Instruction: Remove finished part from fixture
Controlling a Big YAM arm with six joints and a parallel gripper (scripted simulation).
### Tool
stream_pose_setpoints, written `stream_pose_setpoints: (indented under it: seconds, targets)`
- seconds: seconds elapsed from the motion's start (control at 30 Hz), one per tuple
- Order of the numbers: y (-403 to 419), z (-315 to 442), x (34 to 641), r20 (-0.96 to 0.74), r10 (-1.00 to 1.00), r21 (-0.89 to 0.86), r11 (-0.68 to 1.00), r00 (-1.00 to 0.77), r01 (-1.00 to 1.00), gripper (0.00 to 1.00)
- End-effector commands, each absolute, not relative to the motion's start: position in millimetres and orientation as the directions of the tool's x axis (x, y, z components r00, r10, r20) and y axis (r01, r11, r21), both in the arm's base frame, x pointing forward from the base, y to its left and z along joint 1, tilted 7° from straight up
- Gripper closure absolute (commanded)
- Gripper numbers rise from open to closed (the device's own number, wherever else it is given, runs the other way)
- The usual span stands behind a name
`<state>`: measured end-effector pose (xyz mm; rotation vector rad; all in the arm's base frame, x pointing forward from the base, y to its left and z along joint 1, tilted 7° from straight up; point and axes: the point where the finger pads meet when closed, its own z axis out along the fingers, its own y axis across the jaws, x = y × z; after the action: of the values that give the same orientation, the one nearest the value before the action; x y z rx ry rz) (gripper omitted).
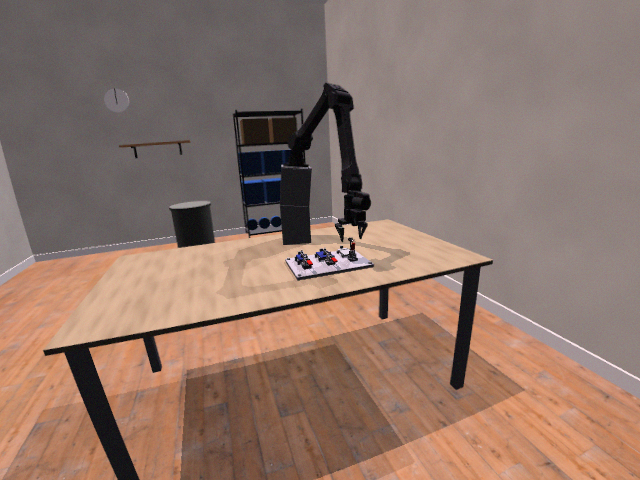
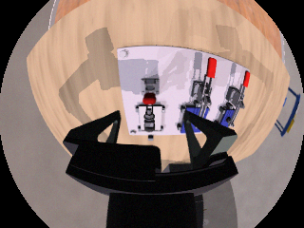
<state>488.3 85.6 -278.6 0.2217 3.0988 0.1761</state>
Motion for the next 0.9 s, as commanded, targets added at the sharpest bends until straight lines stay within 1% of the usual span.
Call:
stream_pose_setpoints:
  seconds: [0.0,0.87]
  targets:
    - [95,-265,492,-0.054,0.142,0.122,0.983,-0.988,0.134,0.08]
    - [103,-275,416,-0.037,0.142,0.117,0.984,-0.989,0.136,0.08]
